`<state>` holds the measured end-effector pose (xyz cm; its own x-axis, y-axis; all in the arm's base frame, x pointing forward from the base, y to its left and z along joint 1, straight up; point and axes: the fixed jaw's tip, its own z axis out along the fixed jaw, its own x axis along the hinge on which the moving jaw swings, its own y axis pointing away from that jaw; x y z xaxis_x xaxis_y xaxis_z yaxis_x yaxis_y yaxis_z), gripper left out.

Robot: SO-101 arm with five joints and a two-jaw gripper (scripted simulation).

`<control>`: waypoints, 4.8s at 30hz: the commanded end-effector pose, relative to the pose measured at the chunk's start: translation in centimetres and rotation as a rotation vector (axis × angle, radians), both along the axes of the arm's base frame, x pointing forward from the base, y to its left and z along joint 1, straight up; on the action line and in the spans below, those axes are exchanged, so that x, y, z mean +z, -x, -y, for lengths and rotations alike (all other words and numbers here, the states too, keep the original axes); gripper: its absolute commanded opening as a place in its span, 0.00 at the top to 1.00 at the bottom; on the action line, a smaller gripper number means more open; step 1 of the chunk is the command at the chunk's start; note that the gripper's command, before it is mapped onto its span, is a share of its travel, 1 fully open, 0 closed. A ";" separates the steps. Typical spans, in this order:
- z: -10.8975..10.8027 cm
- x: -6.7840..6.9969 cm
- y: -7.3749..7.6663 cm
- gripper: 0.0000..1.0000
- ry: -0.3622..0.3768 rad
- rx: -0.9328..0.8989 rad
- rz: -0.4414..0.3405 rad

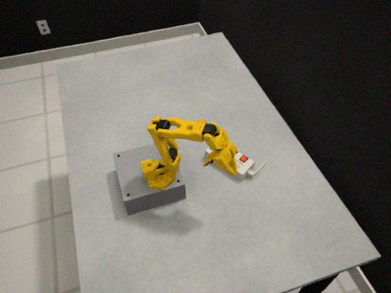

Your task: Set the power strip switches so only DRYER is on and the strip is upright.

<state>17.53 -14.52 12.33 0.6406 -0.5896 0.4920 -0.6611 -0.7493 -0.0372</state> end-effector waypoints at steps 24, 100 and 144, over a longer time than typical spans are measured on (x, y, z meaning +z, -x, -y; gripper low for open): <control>-15.7 -4.9 -3.1 1.00 -0.030 1.255 -0.589; -17.3 -10.0 -6.4 1.00 -0.075 1.263 -0.683; -18.2 -12.8 -7.3 1.00 -0.080 1.273 -0.707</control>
<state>24.97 3.46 -0.32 0.8315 0.5382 -0.1374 0.5358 -0.8424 -0.0573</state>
